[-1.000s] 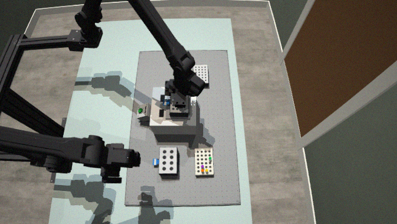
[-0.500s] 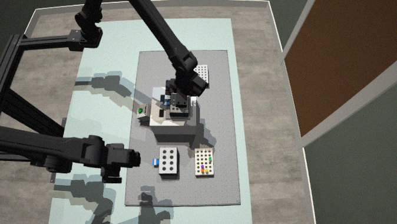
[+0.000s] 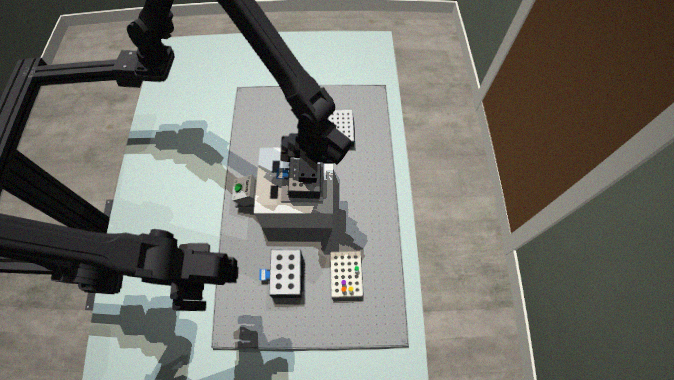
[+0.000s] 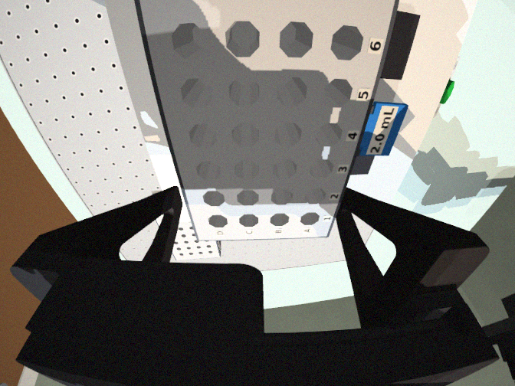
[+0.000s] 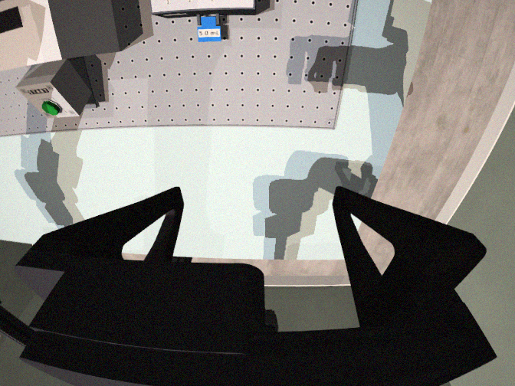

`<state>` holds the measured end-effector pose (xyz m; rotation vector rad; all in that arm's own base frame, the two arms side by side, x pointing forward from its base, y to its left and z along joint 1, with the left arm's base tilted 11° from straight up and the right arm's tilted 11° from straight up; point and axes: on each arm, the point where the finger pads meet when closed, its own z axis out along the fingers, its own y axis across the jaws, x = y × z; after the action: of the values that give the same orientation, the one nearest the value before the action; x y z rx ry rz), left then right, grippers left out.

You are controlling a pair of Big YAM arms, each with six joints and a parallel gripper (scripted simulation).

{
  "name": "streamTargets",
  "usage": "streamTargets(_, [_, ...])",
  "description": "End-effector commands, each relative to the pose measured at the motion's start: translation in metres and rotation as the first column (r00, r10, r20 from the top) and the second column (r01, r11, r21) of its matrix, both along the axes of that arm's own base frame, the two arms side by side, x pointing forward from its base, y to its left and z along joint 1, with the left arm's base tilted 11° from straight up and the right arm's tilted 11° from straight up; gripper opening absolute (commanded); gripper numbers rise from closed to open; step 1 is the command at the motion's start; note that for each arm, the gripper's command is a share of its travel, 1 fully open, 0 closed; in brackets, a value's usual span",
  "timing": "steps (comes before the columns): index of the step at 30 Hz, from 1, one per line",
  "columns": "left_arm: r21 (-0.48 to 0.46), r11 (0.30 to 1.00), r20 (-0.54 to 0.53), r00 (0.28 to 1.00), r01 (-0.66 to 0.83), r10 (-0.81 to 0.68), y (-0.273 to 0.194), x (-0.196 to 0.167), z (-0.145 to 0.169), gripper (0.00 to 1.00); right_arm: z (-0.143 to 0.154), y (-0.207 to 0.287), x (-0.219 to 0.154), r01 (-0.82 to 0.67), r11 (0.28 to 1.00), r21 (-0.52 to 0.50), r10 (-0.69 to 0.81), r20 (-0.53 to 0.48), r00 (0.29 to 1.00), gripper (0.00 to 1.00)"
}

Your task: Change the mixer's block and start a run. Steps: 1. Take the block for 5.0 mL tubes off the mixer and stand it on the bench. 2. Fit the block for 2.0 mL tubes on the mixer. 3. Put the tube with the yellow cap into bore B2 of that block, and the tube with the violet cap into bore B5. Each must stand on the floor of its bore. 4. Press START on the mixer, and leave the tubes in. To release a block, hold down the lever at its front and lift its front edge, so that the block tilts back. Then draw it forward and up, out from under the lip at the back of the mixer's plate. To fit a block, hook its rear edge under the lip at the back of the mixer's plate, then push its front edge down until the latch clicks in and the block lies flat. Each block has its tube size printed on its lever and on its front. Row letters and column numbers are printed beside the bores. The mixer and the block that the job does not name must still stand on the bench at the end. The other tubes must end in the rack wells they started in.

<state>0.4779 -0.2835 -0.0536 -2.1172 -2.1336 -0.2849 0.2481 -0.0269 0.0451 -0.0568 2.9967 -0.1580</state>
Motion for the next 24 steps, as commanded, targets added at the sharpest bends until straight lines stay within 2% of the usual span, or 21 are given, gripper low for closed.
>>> streamTargets(1, [-0.057,0.998,0.083,0.997,-0.004,0.009,-0.022,0.014,0.034,1.0,0.014,-0.002,0.017,-0.001,1.0,-0.001,0.002,0.031,1.0,1.0])
streamTargets(11, [-0.016,1.0,0.036,0.999,0.013,-0.012,-0.014,0.001,0.019,1.0,0.017,-0.002,0.02,-0.001,1.0,-0.002,0.001,0.039,0.999,1.0])
streamTargets(17, [-0.026,1.0,0.034,0.999,0.009,-0.008,-0.018,-0.005,0.026,1.0,0.014,-0.002,0.016,-0.001,1.0,-0.001,0.001,0.03,1.0,1.0])
streamTargets(24, [-0.041,0.999,0.053,0.999,-0.002,0.004,-0.02,0.005,0.036,1.0,0.006,-0.001,0.008,-0.001,1.0,-0.001,0.001,0.009,1.0,1.0])
